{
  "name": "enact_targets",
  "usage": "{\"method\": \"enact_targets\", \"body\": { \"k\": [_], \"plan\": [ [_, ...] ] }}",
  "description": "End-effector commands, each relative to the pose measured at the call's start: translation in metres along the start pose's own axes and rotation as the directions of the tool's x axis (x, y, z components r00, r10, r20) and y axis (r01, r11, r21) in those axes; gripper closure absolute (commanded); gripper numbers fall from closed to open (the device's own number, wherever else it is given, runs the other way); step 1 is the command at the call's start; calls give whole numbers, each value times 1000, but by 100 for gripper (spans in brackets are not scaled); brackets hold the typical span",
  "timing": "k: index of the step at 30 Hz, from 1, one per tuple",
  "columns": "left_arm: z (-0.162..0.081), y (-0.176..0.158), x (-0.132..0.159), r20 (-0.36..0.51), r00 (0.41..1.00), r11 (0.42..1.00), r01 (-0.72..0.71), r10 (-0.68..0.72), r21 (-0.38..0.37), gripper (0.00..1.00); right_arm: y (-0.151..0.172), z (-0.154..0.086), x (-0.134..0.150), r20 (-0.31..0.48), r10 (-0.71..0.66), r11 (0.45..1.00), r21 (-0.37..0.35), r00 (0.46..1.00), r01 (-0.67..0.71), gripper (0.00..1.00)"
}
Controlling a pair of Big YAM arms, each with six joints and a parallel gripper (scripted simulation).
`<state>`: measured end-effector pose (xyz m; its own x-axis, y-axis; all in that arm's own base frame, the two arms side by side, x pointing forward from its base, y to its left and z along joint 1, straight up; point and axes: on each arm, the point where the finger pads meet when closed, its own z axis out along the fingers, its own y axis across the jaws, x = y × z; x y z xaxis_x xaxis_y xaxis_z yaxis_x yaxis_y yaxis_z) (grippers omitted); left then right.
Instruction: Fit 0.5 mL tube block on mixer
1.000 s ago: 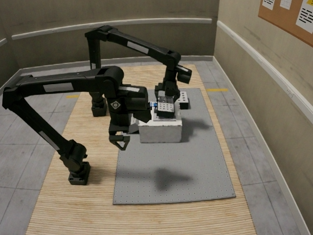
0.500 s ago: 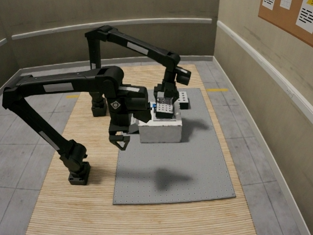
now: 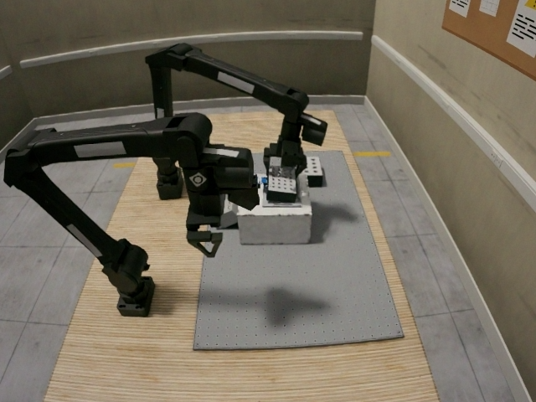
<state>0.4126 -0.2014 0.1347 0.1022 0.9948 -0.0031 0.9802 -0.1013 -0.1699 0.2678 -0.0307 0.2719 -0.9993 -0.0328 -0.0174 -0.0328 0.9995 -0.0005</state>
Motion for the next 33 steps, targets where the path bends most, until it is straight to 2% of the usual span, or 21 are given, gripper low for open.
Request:
{"method": "enact_targets", "body": {
  "k": [1,12,19,33],
  "plan": [
    [-54,21,-13,51,999,991,-2,8,-133,100,-2,-7,-2,5,20,1000,4,1000,-20,0],
    [-59,22,-20,53,998,989,-15,23,-145,100,-2,-6,-1,4,21,1000,5,1000,-21,0],
    [-60,22,-11,51,999,991,2,4,-130,100,-2,-6,-1,3,21,1000,5,1000,-21,0],
    [-47,26,-8,43,999,995,8,-3,-104,100,-2,-6,-1,2,21,1000,4,1000,-21,0]
  ]
}}
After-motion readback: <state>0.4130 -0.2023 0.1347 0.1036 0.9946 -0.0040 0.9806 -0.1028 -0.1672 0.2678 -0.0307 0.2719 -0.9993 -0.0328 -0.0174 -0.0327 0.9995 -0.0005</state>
